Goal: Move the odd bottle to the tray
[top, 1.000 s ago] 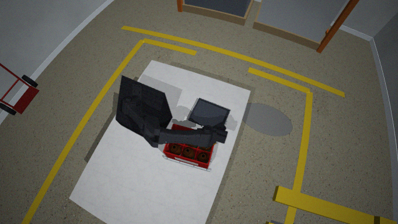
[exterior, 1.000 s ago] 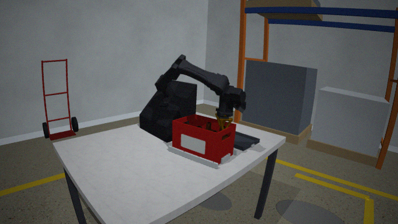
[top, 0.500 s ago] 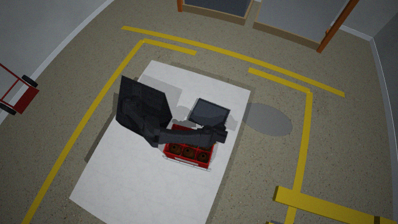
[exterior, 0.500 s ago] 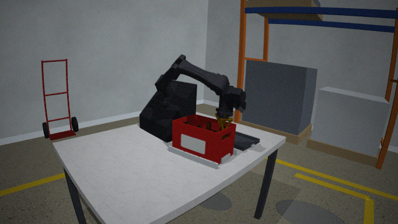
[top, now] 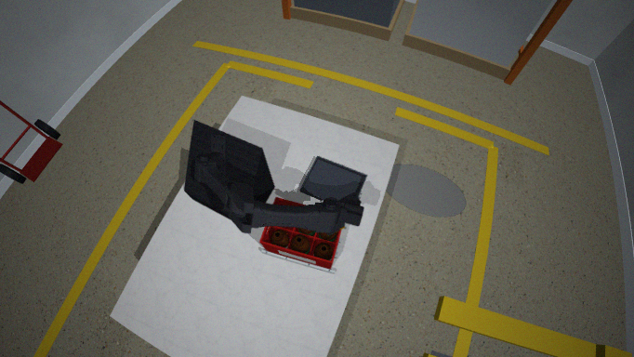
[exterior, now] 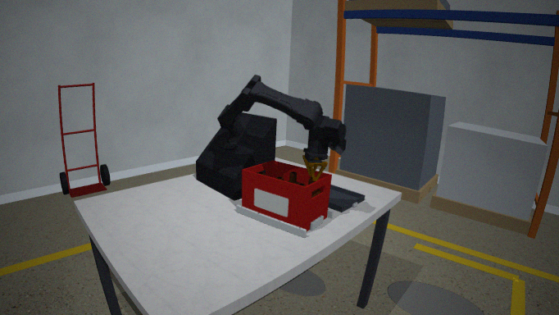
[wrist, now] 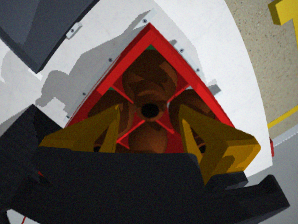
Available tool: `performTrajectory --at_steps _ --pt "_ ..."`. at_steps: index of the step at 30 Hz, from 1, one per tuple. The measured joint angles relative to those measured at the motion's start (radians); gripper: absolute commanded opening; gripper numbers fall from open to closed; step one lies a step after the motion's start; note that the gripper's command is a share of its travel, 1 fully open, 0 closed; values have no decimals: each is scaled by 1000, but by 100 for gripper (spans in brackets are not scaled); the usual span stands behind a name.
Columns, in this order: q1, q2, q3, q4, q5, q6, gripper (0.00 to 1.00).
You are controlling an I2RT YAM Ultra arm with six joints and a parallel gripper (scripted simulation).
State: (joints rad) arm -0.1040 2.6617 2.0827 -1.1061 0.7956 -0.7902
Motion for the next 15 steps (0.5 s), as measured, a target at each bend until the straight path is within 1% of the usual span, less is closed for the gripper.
performTrajectory --at_steps 8,15 --pt "46 -6 69 -90 -4 45 61" --pt "63 -5 124 -169 -8 80 61"
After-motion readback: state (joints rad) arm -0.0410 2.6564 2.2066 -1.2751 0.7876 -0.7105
